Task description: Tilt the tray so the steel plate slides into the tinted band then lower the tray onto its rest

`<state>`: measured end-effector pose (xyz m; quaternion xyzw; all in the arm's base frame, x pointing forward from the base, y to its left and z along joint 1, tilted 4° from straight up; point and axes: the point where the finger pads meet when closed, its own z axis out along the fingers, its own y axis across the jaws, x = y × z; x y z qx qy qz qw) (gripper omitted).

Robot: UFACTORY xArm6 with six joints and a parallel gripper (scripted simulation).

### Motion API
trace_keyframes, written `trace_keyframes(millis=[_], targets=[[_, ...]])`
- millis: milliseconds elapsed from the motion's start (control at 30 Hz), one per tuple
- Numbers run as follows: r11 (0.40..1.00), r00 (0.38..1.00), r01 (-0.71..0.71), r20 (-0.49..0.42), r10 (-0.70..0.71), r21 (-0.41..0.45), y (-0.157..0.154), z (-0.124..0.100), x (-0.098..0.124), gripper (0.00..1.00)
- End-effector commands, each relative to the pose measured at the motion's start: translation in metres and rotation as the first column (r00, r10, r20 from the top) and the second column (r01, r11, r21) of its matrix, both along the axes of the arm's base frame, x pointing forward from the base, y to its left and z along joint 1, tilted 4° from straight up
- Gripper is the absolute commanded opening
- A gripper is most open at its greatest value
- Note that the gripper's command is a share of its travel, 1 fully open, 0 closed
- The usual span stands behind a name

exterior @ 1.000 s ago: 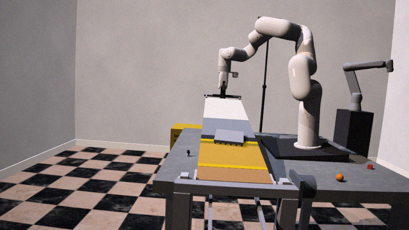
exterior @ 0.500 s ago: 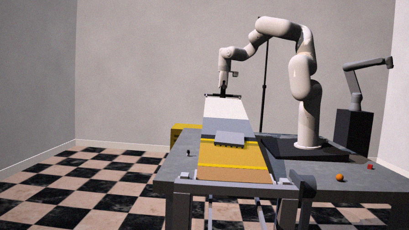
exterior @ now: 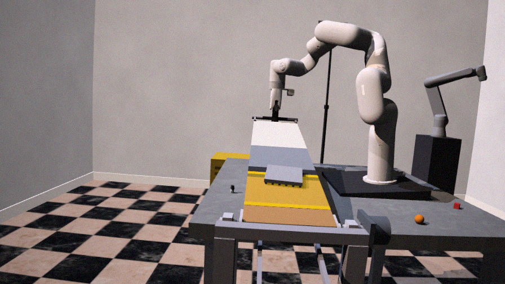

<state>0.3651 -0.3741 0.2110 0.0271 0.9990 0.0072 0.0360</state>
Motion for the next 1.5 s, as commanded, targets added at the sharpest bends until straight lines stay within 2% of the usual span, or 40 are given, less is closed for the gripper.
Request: trace_keyframes(millis=[0,367,633,900,1267,1400,1467], targets=[[1.0,1.0,0.001,0.004,-0.001,-0.005,-0.005,-0.014,0.002,0.0],[1.0,1.0,0.001,0.004,-0.001,-0.005,-0.006,-0.021,0.002,0.0],[1.0,1.0,0.001,0.004,-0.001,-0.005,-0.003,-0.007,0.002,0.0],[1.0,1.0,0.001,0.004,-0.001,-0.005,-0.004,-0.013,0.002,0.0],[1.0,1.0,0.001,0.004,-0.001,-0.005,-0.01,-0.048,0.004,0.0],[1.0,1.0,0.001,0.004,-0.001,-0.005,-0.014,-0.078,0.006,0.0],[1.0,1.0,0.001,0.004,-0.001,-0.005,-0.014,-0.078,0.006,0.0]])
